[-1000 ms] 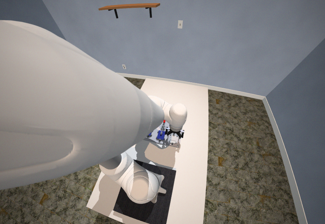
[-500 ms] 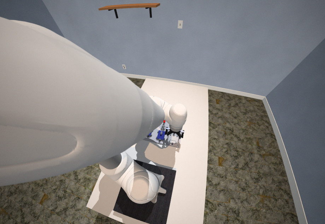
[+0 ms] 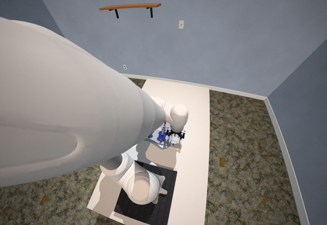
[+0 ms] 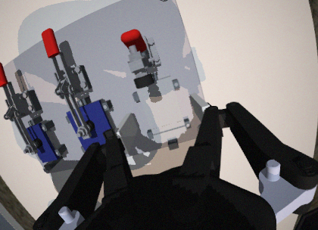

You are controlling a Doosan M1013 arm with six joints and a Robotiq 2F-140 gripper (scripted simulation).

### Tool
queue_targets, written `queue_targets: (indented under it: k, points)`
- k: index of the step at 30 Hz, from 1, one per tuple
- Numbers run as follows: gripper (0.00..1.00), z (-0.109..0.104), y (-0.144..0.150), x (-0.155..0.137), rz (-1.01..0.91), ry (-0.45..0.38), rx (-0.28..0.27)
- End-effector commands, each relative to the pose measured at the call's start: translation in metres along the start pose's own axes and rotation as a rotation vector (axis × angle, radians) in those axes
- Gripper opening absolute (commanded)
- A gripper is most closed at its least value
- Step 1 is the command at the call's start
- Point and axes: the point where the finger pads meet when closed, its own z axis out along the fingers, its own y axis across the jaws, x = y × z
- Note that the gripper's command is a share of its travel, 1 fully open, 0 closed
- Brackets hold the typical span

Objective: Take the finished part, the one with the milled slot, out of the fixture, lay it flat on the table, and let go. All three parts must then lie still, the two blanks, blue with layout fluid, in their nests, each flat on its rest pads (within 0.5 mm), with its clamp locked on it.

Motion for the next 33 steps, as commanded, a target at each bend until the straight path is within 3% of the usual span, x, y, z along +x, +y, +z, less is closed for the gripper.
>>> queue_targets:
  k: [1, 16, 17, 33]
  points:
    - [0.58, 0.0000, 0.0000, 0.0000, 0.000, 0.000, 0.000]
    - [0.58, 0.0000, 0.0000, 0.0000, 0.000, 0.000, 0.000]
    - [0.00, 0.0000, 0.0000, 0.0000, 0.000, 0.000, 0.000]
    - [0.00, 0.0000, -0.0001, 0.0000, 0.000, 0.000, 0.000]
